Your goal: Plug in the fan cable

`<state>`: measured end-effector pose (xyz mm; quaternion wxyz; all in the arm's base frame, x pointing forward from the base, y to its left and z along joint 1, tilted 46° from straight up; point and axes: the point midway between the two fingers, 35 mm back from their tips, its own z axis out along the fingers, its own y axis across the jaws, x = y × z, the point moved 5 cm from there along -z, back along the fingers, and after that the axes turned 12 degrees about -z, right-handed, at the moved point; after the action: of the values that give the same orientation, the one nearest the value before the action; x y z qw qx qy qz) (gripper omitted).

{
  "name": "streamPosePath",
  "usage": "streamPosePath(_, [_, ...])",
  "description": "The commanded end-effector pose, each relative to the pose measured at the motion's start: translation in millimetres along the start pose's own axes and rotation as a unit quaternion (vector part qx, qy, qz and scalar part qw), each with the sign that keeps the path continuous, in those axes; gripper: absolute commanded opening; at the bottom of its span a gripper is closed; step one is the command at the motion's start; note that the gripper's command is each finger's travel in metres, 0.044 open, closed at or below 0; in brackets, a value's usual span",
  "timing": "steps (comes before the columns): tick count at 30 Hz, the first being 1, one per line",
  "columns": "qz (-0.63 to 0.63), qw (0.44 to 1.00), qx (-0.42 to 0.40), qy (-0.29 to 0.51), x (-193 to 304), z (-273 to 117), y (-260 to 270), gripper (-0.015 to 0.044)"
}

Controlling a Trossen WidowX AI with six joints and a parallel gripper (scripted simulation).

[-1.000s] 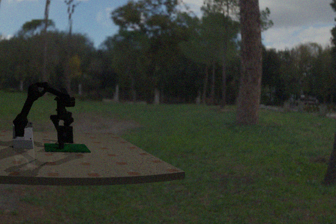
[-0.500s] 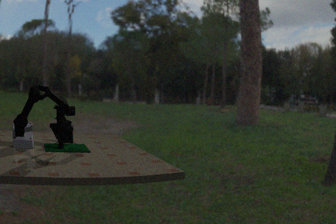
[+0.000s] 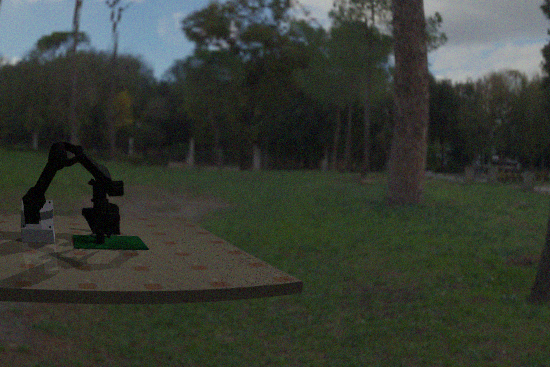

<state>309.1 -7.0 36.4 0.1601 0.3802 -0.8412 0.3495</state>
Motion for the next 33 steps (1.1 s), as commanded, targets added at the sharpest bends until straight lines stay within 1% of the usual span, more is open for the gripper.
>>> streamPosePath(1, [-0.004,1.0,0.002,0.001,0,6,1,0.044])
streamPosePath(10, [-0.004,1.0,0.002,0.002,1,18,1,0.044])
streamPosePath(19, [0.0,1.0,0.0,0.001,1,15,0,0.0204])
streamPosePath(33, [0.0,1.0,0.0,0.001,1,15,0,0.011])
